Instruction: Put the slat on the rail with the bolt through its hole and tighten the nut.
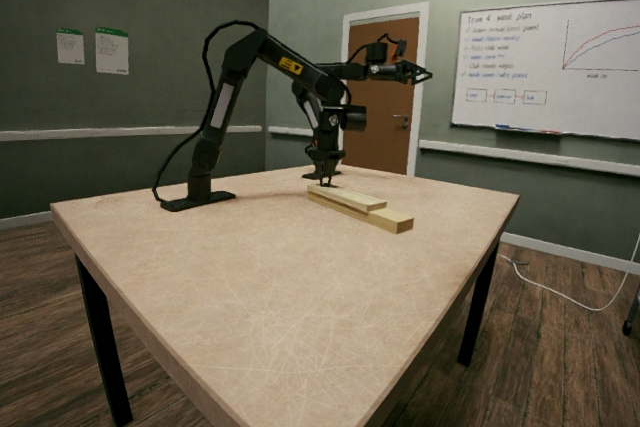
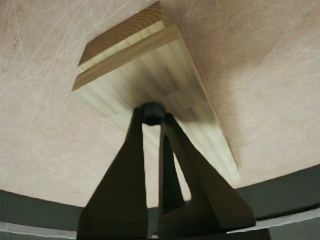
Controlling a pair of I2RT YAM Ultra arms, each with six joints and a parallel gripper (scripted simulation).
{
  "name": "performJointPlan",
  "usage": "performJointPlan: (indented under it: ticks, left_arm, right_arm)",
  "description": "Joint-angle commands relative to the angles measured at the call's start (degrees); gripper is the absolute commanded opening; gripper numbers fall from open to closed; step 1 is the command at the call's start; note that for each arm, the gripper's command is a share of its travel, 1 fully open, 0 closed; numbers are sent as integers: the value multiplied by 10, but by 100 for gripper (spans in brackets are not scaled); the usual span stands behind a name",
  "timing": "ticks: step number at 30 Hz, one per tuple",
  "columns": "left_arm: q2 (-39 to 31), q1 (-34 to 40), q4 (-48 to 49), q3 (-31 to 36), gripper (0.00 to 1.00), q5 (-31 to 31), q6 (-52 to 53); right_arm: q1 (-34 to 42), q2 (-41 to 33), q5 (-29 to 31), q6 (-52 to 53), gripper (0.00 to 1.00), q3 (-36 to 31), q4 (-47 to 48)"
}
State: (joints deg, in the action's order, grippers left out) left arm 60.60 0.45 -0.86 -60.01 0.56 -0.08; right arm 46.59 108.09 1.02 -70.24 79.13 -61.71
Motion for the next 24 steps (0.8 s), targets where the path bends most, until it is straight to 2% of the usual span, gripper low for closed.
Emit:
performJointPlan:
  ticks: [1, 6, 24]
  left_arm:
    - [-1, 0, 3, -3, 100, 0, 0]
    - [-1, 0, 3, -3, 100, 0, 0]
    - [-1, 0, 3, -3, 100, 0, 0]
  right_arm:
    - [0, -3, -3, 0, 17, 2, -7]
    - [0, -3, -3, 0, 11, 2, -7]
    - [0, -3, -3, 0, 11, 2, -7]
